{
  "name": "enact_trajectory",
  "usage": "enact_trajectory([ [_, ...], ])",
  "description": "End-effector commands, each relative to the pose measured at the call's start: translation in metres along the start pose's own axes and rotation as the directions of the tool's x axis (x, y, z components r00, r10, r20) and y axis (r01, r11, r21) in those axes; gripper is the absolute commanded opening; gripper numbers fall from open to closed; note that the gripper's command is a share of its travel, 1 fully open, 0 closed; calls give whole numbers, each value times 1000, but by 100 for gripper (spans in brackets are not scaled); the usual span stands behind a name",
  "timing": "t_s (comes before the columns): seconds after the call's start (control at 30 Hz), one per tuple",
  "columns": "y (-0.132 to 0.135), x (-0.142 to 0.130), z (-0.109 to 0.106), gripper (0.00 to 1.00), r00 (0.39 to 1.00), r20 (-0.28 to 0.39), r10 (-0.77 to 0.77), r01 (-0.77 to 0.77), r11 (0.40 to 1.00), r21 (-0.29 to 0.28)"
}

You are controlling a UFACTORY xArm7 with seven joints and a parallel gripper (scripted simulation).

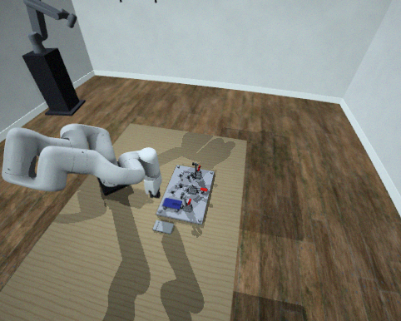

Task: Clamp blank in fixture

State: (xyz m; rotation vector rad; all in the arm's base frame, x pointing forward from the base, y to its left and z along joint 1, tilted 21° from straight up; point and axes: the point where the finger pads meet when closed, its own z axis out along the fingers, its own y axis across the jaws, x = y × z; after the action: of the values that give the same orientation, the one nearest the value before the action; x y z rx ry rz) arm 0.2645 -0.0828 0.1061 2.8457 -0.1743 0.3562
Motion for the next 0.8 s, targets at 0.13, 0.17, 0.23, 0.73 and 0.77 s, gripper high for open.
enact_trajectory([
  [0.13,-15,23,-1,0,1000,-2,-1,1,1000,-1],
  [0.17,-19,28,-1,0,1000,-2,-1,1,1000,-1],
  [0.23,-22,33,-1,0,1000,-2,-1,1,1000,-1],
  [0.73,-54,79,-1,0,1000,-2,-1,1,1000,-1],
  [0.77,-54,79,-1,0,1000,-2,-1,1,1000,-1],
])
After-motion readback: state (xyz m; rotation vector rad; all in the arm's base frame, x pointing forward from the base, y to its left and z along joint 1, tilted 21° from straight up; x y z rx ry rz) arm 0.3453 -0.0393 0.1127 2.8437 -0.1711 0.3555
